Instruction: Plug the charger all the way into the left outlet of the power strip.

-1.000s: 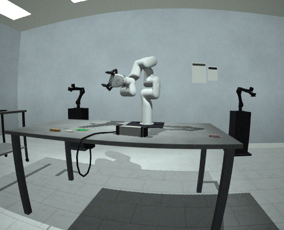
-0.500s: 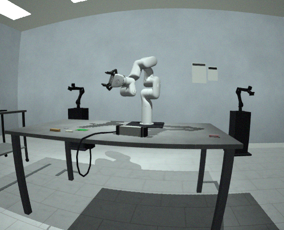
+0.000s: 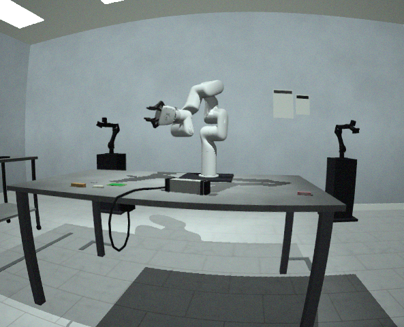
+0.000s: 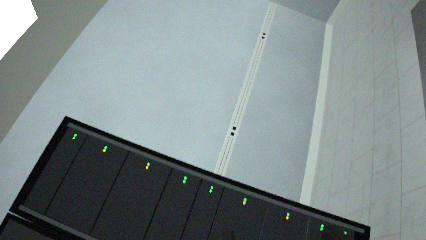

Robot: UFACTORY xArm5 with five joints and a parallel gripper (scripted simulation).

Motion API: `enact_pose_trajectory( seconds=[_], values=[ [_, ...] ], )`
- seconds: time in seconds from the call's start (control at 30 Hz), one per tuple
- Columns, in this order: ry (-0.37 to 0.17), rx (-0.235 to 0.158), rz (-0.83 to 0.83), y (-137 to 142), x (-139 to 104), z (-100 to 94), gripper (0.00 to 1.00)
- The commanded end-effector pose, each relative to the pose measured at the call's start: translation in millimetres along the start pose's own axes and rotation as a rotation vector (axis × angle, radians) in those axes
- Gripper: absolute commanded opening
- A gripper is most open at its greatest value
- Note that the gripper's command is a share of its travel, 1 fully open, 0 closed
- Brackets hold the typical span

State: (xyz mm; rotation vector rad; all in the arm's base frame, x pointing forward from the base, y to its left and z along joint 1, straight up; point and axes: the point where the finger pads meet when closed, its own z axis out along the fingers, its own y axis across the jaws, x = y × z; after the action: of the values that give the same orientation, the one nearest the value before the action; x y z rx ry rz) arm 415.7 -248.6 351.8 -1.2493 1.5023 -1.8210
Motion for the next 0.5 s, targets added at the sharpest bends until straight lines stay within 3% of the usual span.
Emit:
enact_pose_trajectory(
  seconds=[0.0, 0.23, 0.47],
  values=[
    [-0.008, -0.011, 0.020, 1.2, -2.4, 2.4, 0.53],
    [-0.060, -0.107, 0.152, 18.7, -22.0, 13.8, 0.53],
    [-0.114, -0.266, 0.347, 45.8, -53.1, 24.9, 0.53]
  ],
)
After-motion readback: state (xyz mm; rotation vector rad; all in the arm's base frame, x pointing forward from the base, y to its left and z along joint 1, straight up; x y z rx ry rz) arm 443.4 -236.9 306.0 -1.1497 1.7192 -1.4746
